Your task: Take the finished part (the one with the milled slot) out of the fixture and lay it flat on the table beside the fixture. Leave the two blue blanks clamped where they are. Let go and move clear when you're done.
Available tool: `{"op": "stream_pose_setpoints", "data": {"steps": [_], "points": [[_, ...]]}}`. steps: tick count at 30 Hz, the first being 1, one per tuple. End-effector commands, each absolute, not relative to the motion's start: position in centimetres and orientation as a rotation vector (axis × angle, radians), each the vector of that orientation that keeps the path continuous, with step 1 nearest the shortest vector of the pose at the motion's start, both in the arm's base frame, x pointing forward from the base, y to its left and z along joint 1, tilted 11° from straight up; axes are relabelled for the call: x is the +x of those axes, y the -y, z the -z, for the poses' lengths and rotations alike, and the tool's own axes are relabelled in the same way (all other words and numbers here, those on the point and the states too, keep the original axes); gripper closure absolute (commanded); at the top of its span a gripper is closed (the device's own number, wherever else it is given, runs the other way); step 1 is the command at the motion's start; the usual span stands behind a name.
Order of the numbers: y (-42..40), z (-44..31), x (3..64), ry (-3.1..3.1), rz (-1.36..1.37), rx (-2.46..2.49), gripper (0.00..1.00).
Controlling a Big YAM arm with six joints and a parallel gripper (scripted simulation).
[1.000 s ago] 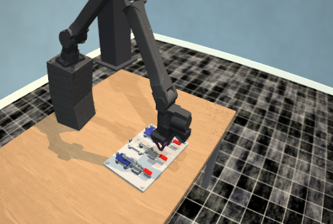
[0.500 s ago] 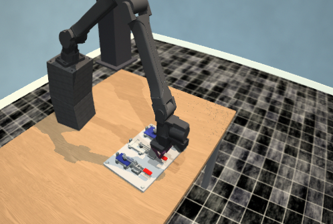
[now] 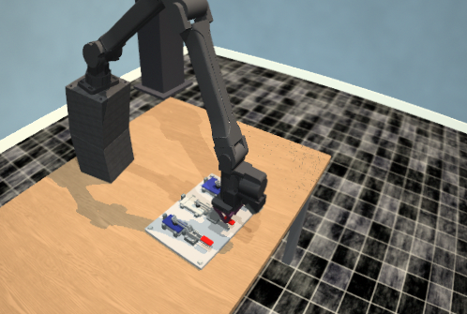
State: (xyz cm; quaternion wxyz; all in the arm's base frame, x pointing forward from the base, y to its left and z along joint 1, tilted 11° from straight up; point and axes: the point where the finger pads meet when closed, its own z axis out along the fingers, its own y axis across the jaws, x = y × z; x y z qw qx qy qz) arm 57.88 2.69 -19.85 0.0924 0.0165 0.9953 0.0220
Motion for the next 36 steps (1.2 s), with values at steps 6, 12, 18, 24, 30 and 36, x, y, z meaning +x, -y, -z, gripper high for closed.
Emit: {"op": "stream_pose_setpoints", "data": {"steps": [6, 12, 18, 24, 30, 36], "points": [[-3.5, 20.6, 58.3, -2.952, -0.068, 0.039, 0.55], [-3.6, 21.0, 57.6, -2.964, -0.067, 0.037, 0.55], [-3.5, 21.2, 57.1, -2.973, -0.066, 0.040, 0.55], [-3.6, 21.4, 56.8, -2.979, -0.065, 0.037, 0.55], [-3.6, 21.5, 56.6, -2.982, -0.065, 0.038, 0.55], [-3.6, 21.6, 56.6, -2.983, -0.064, 0.037, 0.55]]}}
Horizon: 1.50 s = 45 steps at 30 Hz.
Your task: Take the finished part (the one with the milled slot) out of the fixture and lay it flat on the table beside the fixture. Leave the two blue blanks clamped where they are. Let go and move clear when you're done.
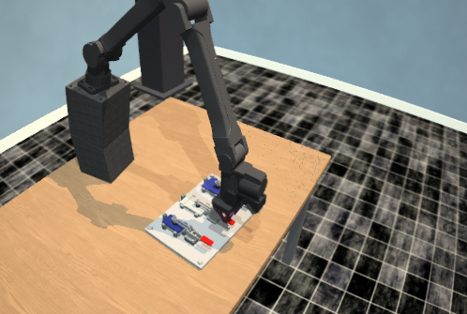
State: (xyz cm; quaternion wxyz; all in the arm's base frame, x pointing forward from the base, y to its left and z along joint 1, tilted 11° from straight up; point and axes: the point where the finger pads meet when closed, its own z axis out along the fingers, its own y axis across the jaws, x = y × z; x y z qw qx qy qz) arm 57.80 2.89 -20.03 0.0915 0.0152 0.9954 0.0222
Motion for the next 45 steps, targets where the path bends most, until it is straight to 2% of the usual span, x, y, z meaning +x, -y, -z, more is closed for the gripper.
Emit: {"op": "stream_pose_setpoints", "data": {"steps": [1, 45], "points": [[-3.6, 21.6, 56.5, -2.983, -0.064, 0.037, 0.55], [-3.6, 21.0, 57.6, -2.967, -0.065, 0.037, 0.55]]}}
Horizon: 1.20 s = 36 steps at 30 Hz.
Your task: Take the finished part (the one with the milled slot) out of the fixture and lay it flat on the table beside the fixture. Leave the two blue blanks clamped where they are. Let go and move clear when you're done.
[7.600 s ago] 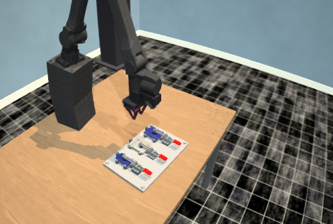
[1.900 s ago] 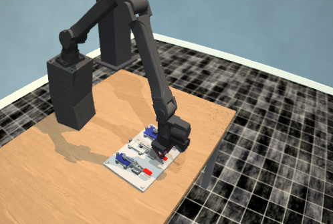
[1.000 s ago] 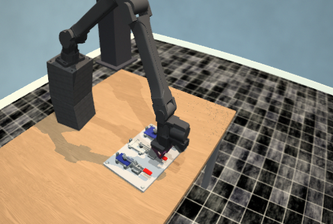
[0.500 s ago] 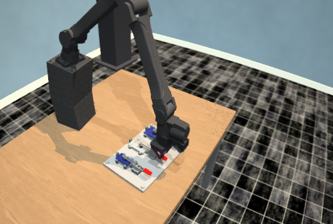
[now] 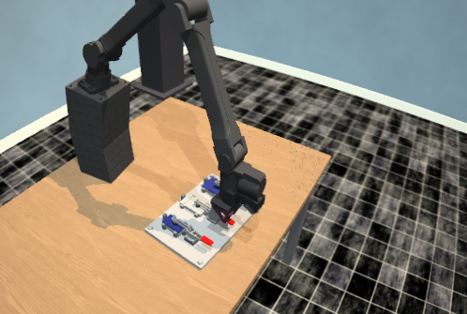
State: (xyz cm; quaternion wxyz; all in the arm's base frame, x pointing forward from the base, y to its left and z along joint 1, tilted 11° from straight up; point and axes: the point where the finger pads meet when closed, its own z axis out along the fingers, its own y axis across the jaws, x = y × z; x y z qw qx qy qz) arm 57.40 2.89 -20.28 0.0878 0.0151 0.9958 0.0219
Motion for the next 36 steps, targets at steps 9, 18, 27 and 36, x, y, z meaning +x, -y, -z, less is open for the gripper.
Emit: {"op": "stream_pose_setpoints", "data": {"steps": [9, 18, 27, 36], "points": [[-3.7, 20.8, 58.4, -2.951, -0.066, 0.036, 0.55], [-3.8, 22.2, 58.9, -2.946, -0.066, 0.036, 0.55], [-3.8, 23.3, 59.1, -2.948, -0.066, 0.036, 0.55], [-3.8, 23.0, 59.5, -2.940, -0.066, 0.037, 0.55]]}}
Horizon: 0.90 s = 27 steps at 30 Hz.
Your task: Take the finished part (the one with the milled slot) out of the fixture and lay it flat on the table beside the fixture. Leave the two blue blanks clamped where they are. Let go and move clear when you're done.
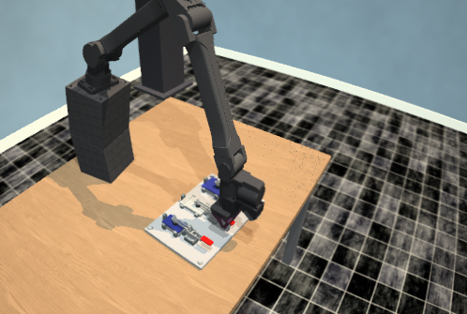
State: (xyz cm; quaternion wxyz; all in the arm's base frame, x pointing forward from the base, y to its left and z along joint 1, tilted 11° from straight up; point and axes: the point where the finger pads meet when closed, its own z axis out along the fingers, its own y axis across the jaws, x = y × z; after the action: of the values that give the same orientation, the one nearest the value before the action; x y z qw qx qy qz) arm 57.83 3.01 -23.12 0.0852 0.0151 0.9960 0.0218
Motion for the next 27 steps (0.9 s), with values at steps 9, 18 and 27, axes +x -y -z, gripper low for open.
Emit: {"op": "stream_pose_setpoints", "data": {"steps": [9, 18, 27], "points": [[-3.8, 22.4, 59.9, -2.929, -0.067, 0.037, 0.55], [-3.8, 21.5, 60.5, -2.912, -0.068, 0.037, 0.55], [-3.7, 21.3, 60.7, -2.910, -0.068, 0.037, 0.55]]}}
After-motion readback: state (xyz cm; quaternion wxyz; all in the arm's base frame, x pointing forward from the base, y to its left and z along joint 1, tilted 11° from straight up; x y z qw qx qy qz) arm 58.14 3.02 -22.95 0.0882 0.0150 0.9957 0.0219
